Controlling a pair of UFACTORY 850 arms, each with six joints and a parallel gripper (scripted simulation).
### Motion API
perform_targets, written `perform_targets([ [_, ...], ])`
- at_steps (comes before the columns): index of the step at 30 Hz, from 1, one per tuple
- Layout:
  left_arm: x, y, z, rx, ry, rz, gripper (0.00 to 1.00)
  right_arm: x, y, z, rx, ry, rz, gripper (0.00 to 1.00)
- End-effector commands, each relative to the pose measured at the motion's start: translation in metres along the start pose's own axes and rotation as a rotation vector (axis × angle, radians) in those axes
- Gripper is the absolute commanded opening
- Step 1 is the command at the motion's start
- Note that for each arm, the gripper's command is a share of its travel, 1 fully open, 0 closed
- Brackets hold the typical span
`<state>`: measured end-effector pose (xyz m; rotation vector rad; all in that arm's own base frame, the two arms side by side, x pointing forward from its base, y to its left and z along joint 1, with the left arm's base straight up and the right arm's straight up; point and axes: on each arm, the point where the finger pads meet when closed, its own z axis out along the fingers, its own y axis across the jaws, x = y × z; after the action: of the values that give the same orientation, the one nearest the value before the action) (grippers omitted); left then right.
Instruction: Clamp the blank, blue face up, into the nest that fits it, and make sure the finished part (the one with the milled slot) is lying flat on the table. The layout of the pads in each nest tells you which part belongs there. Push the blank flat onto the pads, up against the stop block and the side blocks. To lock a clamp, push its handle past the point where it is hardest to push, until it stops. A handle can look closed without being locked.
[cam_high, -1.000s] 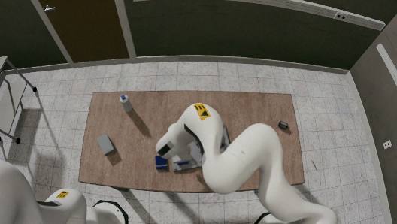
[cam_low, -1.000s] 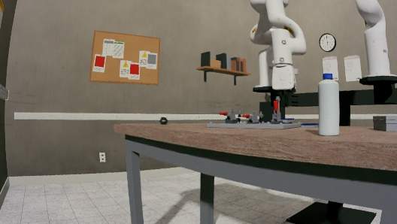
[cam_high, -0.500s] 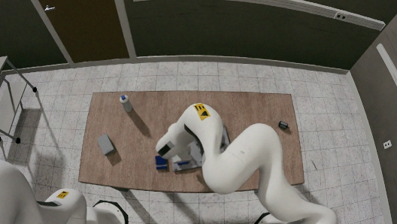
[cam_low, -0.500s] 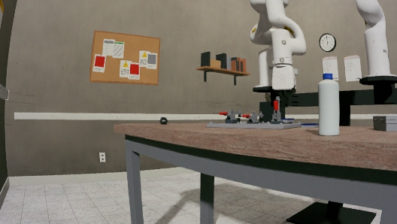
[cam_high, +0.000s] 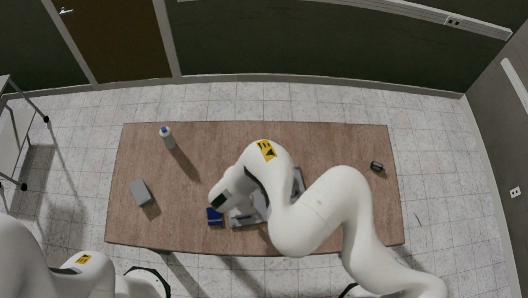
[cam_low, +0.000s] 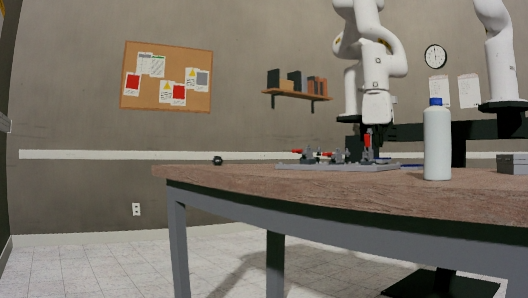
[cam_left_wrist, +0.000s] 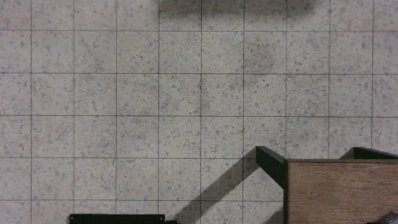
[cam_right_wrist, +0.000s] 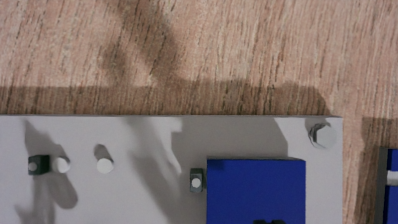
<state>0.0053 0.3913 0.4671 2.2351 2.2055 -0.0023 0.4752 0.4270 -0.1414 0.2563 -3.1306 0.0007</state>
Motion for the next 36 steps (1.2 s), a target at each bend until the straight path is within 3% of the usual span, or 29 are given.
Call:
perform_targets([
  [1,0.000,0.000,-0.001,0.000,0.002,0.000,1.00,-0.001,0.001,0.002,-0.001,-0.002,0.000,0.00],
  [20,0.000,0.000,-0.001,0.000,0.002,0.000,1.00,0.002,0.001,0.005,-0.001,-0.002,0.000,0.00],
  [36,0.000,0.000,-0.001,0.000,0.002,0.000,1.00,0.033,0.001,0.005,-0.001,-0.002,0.000,0.00],
])
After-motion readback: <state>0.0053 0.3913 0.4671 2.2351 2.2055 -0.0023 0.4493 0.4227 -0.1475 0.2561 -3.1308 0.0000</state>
